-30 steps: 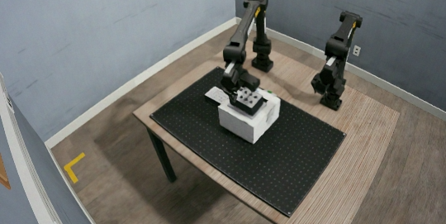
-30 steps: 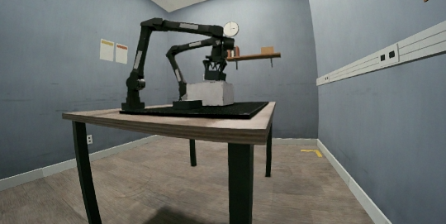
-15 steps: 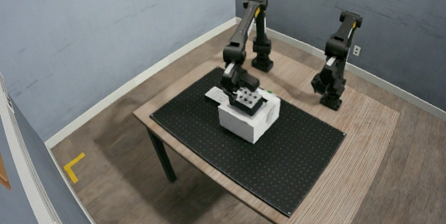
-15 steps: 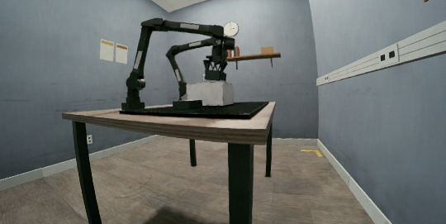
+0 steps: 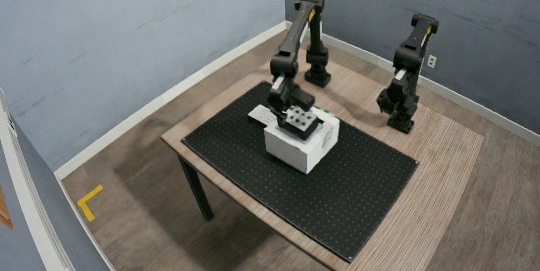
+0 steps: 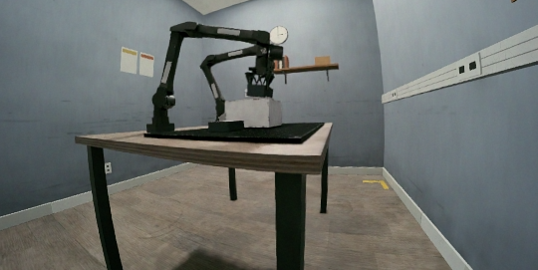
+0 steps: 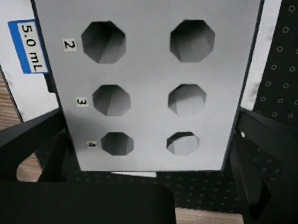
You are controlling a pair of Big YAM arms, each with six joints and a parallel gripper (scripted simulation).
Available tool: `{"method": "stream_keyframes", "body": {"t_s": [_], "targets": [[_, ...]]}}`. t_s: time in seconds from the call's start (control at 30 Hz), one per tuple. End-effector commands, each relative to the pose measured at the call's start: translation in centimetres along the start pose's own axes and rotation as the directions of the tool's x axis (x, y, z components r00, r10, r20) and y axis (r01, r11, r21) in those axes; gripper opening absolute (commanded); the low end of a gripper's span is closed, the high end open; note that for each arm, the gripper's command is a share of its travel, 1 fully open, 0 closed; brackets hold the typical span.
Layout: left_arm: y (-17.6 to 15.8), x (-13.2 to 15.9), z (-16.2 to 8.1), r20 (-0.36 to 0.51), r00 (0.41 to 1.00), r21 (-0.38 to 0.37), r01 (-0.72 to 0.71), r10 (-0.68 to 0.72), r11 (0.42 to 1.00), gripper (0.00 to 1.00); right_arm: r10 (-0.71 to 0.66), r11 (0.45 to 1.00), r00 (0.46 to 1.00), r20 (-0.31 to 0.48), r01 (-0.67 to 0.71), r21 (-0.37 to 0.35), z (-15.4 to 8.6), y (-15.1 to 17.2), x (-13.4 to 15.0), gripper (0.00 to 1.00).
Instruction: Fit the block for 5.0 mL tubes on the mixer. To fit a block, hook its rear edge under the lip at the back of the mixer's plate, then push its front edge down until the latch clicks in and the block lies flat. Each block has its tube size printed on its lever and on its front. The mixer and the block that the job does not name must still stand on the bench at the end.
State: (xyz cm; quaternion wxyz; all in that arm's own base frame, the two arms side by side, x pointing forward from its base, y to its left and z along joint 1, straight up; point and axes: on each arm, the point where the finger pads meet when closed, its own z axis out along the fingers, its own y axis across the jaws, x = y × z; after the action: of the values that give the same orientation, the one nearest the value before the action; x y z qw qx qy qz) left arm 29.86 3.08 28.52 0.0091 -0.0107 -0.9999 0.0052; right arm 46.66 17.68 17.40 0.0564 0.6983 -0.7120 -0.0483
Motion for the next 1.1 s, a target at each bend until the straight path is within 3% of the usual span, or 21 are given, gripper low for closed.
{"method": "stream_keyframes", "body": {"t_s": [0.0, 0.47, 1.07], "targets": [[0.3, 0.1, 0.9, -0.030, 0.999, 0.005, 0.019, -0.019, 1.000, 1.00, 0.023, 0.996, 1.000, 0.017, -0.024, 0.087, -2.8, -1.5, -0.2, 0.00], [0.5, -1.5, -1.1, 0.044, 0.999, -0.004, 0.018, -0.018, 1.000, 1.00, 0.029, 0.995, 0.999, 0.016, -0.030, 0.092, -2.9, -1.4, -0.1, 0.00], [0.5, -1.1, -2.2, 0.037, 0.999, -0.003, 0.018, -0.018, 1.000, 1.00, 0.035, 0.994, 0.999, 0.020, -0.037, 0.098, -2.9, -1.2, -0.1, 0.00]]}}
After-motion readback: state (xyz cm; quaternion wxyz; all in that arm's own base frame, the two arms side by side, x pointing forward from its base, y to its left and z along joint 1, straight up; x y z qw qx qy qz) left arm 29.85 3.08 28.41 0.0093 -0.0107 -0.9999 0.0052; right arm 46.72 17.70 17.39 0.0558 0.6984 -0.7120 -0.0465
